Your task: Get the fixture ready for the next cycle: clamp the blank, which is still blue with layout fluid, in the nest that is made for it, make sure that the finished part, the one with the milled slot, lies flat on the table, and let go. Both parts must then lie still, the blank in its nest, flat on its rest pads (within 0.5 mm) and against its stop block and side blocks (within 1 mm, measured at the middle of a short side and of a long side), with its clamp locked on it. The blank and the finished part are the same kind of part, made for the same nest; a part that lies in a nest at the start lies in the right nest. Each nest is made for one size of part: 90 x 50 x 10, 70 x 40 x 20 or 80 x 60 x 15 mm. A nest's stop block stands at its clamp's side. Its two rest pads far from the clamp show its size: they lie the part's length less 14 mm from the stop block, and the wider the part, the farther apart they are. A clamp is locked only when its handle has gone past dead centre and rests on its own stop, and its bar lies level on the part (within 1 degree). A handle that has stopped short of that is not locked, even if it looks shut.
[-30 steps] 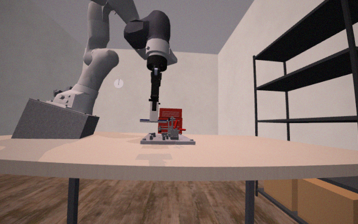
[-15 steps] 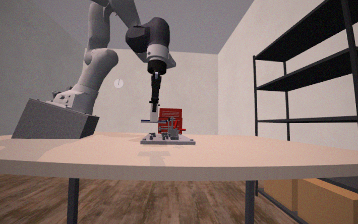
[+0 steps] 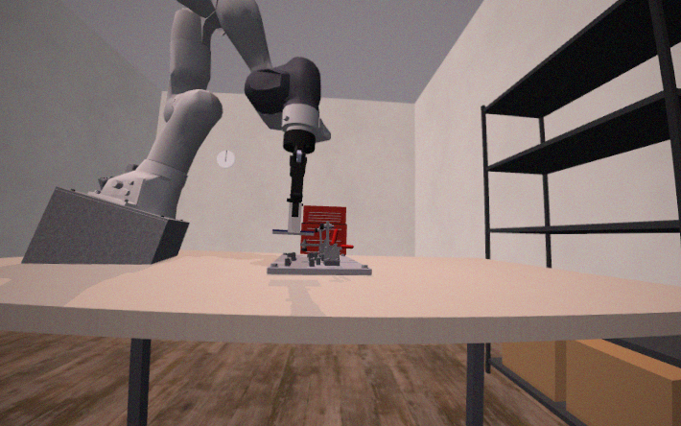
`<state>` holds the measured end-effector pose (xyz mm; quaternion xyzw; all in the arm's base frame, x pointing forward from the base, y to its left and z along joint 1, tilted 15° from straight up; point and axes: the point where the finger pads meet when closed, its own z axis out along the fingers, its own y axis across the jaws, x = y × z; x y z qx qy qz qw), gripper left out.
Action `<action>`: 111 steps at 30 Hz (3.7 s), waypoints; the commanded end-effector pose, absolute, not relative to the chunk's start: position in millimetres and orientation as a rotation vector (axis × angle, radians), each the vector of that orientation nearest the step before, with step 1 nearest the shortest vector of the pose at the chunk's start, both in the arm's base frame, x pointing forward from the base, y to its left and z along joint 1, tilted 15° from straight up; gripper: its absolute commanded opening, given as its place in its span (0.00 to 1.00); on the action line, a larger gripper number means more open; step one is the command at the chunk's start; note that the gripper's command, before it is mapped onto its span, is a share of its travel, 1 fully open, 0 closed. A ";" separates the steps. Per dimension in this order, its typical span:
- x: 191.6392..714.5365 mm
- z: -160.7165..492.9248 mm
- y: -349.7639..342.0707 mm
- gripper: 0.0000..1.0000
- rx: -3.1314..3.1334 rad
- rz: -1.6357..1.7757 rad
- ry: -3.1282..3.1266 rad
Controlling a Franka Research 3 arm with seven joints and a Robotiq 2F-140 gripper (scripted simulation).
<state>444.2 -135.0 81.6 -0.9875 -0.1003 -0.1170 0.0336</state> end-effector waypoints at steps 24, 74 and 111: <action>418.7 90.5 83.1 0.00 -3.038 -0.379 -0.216; 412.3 92.1 131.8 0.00 -3.038 -0.377 -0.190; 414.0 93.2 133.3 0.00 -3.038 -0.377 -0.190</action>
